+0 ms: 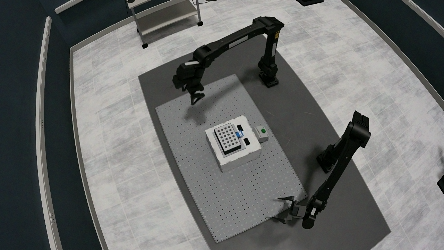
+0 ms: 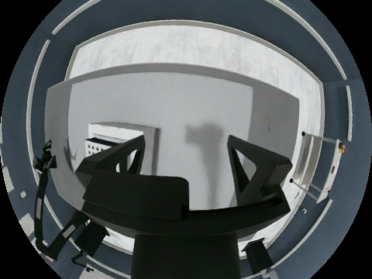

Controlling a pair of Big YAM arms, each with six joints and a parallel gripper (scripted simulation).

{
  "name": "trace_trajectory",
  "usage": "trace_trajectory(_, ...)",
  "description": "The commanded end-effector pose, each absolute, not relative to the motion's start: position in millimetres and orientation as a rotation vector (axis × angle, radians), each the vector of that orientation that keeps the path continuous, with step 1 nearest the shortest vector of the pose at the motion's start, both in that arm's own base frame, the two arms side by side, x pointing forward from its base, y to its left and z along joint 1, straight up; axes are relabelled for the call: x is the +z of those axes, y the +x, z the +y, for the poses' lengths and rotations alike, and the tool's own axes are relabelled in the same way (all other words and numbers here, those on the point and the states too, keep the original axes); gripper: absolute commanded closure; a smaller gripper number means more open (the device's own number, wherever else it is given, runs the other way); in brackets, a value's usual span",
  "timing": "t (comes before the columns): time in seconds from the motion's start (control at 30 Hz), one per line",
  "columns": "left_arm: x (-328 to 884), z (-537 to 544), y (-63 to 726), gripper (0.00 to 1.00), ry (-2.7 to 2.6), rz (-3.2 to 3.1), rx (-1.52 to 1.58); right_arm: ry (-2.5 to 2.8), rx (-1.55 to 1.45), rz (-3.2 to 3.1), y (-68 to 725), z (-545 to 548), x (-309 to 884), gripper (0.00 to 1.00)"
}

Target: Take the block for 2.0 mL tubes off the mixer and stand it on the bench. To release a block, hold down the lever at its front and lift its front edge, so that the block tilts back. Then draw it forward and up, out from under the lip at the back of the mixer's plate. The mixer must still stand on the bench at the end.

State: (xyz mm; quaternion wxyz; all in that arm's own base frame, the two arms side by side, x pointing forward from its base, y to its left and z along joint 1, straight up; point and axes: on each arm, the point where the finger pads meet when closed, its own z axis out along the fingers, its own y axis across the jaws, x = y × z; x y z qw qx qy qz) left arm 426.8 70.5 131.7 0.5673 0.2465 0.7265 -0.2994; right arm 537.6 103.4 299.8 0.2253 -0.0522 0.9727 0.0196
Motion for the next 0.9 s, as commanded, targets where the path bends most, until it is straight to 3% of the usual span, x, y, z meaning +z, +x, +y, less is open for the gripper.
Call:
trace_trajectory(0.0, 136, 74, 423, 0.0, 0.573, 1.706, -0.691, -0.13, 0.035, 2.645, 522, 73, 324, 0.0)
trace_trajectory(0.87, 136, 74, 423, 0.0, 0.573, 1.706, -0.691, -0.084, -0.019, 2.926, 443, 20, 307, 0.0)
